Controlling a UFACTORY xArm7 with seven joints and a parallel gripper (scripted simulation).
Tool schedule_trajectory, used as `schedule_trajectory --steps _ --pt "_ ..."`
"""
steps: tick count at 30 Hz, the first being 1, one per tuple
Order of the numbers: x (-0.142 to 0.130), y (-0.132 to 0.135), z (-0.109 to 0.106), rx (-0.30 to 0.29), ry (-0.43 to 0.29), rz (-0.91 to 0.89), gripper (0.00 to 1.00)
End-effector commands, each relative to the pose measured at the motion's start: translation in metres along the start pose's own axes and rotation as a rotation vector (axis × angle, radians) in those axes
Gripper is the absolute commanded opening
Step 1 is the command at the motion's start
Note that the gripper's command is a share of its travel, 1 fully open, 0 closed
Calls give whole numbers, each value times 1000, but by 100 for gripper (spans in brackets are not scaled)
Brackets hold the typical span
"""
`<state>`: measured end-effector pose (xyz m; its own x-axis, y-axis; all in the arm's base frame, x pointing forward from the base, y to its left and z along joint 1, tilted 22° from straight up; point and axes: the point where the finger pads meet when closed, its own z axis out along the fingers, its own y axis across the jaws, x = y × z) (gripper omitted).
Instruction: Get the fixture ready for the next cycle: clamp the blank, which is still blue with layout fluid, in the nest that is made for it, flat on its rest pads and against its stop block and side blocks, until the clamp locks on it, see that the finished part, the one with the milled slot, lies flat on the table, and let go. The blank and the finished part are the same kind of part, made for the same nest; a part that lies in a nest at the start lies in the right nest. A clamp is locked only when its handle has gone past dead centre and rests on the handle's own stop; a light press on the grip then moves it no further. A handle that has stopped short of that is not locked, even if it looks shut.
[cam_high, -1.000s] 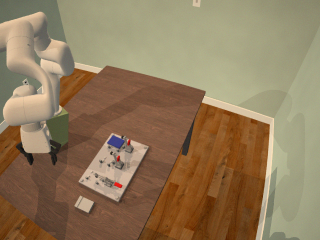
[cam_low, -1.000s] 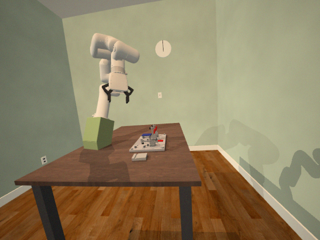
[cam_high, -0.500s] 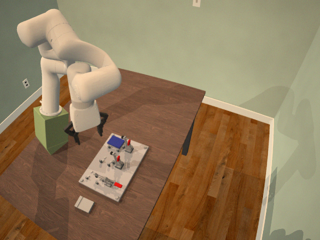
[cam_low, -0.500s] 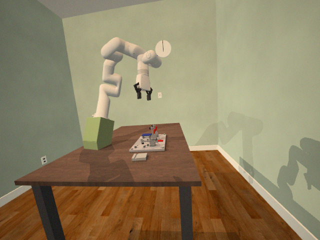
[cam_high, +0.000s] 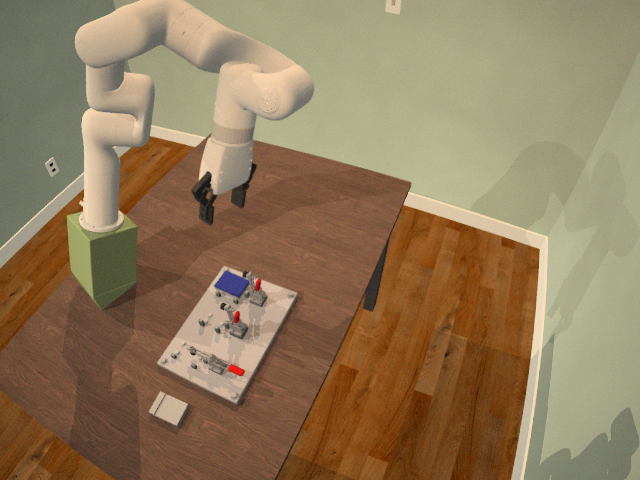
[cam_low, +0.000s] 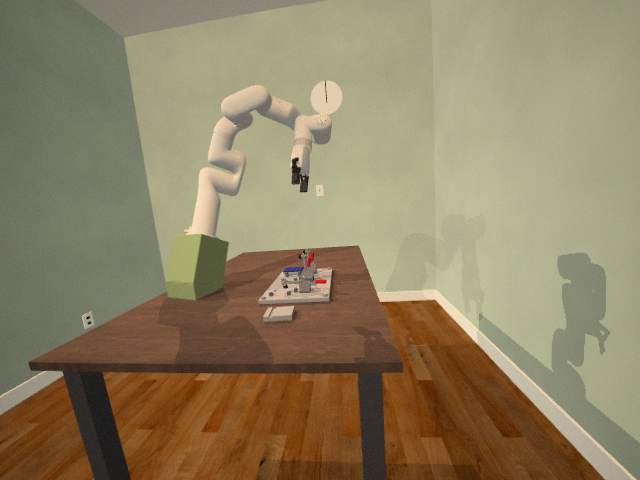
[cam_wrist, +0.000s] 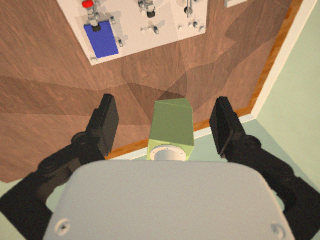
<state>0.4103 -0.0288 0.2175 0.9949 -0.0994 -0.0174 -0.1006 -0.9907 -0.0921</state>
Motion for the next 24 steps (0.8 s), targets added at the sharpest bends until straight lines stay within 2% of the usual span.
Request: schedule_trajectory --steps 1,3,4,6,7,11,13,18,24 --pt "-14 -30 -29 -92 13 -99 100" --pt "-17 -59 10 29 9 -165 100" --pt "-17 -59 10 29 9 -165 100" --pt "-22 -79 43 125 16 -201 100" --pt "-22 -79 43 125 16 -201 100" --pt "-36 -98 94 240 42 -218 100" --pt "-36 -98 94 240 42 -218 100" --pt "-53 -98 135 285 69 -200 100" --pt "-65 -92 156 287 82 -182 100"
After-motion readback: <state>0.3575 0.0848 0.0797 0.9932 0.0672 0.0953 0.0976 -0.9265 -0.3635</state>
